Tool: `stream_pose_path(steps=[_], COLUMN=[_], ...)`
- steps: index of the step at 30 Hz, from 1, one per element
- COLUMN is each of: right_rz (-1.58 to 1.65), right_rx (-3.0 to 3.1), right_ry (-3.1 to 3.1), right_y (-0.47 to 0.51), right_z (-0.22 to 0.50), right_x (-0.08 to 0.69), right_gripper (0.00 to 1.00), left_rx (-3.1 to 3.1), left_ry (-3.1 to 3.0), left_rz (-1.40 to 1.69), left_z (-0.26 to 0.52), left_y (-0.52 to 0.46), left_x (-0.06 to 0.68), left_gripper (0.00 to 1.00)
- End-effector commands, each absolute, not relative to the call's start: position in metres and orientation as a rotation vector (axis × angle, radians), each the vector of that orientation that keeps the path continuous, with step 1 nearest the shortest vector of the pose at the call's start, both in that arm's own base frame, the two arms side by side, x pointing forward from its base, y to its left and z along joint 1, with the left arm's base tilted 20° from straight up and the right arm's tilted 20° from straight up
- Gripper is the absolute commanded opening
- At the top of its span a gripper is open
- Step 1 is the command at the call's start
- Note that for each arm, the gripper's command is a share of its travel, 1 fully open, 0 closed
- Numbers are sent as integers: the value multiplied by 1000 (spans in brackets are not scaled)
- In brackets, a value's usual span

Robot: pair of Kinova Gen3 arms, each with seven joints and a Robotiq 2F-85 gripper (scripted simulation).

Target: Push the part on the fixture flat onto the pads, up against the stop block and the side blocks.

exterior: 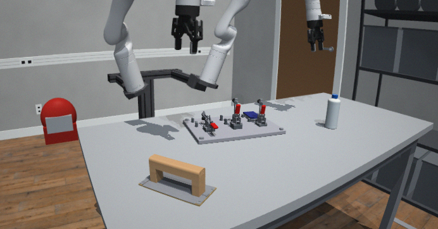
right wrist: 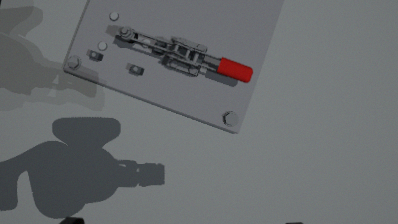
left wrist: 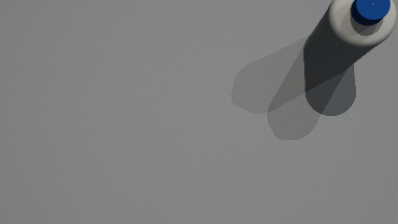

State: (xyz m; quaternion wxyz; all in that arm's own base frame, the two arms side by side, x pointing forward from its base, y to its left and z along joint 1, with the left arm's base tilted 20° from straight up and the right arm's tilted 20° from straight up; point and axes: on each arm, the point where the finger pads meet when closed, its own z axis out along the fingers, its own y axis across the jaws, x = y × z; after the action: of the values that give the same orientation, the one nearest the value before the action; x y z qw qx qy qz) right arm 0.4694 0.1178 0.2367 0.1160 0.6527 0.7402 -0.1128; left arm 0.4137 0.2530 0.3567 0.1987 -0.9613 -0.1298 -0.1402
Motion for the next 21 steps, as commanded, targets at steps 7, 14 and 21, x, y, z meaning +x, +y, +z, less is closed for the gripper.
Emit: stream_pose_path(steps=[7,14,21], right_rz=[-311,-296,-282], right_rx=[1965,1987,2002], right_ry=[2202,2213,2219], right_y=[39,2,-26], right_z=[244,247,249], right_x=[482,483,482], right_gripper=[1000,1000,1000], left_rx=[-2712,-2709,-2688], left_ry=[-40,164,394], left_rz=[-320,-274,-221], left_z=[341,331,320], left_y=[232,219,203], left_x=[424,429,434], left_gripper=[1000,1000,1000])
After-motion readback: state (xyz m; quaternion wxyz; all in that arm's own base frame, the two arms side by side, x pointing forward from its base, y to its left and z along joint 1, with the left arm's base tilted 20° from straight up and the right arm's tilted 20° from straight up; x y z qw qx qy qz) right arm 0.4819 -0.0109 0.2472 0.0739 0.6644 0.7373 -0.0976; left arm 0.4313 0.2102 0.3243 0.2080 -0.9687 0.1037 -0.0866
